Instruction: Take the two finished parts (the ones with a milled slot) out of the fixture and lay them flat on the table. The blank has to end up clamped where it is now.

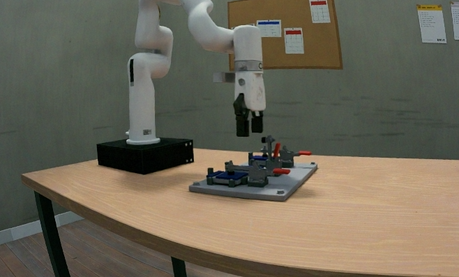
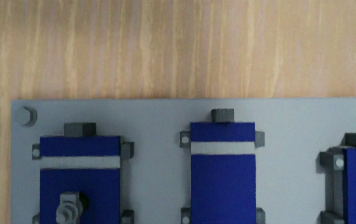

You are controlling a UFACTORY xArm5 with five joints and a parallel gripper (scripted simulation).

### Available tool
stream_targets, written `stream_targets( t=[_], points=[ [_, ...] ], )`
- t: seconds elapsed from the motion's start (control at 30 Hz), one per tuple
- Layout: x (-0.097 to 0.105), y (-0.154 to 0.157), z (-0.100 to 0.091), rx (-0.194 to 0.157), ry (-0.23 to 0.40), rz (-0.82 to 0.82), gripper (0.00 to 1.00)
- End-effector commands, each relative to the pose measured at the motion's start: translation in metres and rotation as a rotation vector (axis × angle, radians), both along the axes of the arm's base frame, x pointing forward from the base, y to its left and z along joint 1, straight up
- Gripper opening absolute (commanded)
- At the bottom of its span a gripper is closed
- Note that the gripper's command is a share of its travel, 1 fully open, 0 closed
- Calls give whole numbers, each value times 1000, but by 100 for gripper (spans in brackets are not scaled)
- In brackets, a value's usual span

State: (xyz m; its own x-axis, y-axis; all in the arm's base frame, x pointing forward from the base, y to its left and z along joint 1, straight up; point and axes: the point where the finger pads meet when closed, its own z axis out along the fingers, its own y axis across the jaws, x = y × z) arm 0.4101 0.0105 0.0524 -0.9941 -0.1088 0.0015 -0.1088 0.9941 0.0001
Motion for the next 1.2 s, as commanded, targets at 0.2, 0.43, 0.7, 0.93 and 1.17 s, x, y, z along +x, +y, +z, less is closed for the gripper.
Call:
stream_targets(
  t=[0.2,0.43,0.7,0.93,1.17],
  points=[
    [-14,-2,2,0,-5,0,100],
    [-16,-2,2,0,-5,0,100],
    [-16,-2,-4,0,-5,0,100],
    [-16,-2,-16,0,-5,0,100],
    [-16,-2,-38,0,-5,0,100]
  ],
)
